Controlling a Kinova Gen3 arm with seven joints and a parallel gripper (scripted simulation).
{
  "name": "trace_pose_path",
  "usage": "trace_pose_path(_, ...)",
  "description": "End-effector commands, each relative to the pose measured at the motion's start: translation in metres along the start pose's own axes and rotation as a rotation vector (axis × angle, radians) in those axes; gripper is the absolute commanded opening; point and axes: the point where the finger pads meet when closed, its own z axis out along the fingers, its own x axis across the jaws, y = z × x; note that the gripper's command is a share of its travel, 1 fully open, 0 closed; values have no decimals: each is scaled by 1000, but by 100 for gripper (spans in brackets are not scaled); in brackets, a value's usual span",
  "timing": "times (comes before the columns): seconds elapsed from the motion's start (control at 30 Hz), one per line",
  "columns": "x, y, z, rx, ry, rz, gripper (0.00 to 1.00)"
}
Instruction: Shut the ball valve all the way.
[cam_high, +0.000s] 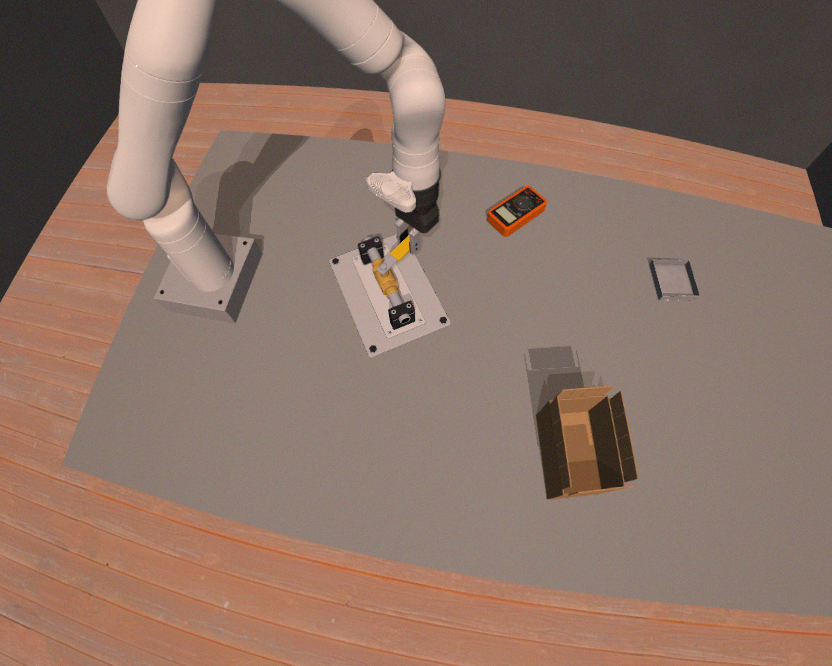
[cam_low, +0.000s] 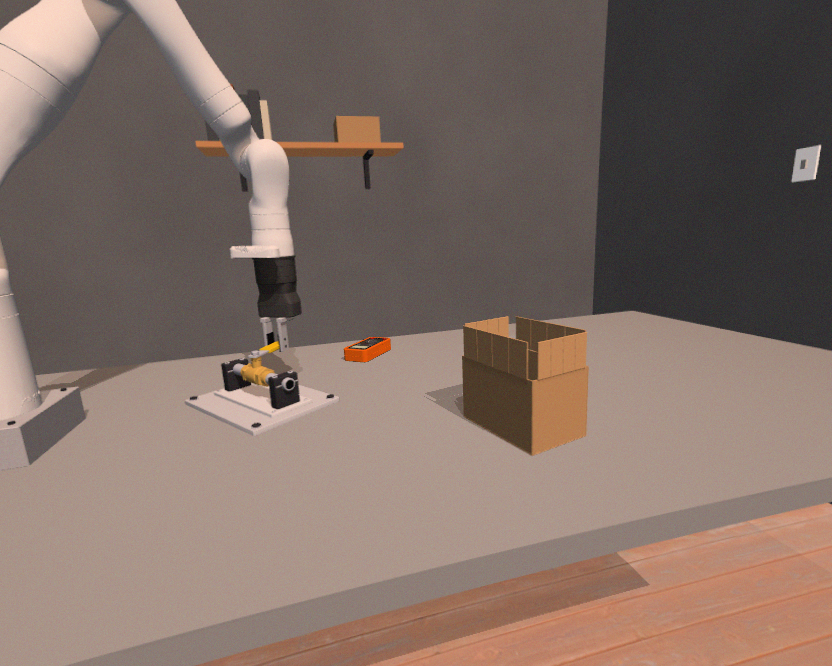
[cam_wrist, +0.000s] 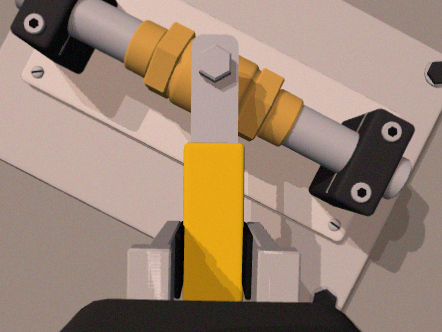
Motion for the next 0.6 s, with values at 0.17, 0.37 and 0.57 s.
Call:
trace_pose_path(0.17, -11, 4, 0, -11, -10, 70, 0)
trace_pose_path(0.37, -12, 3, 0, -7, -7, 106, 0)
trace_pose_path(0.57, -15, 3, 0, -9, -9, 135, 0)
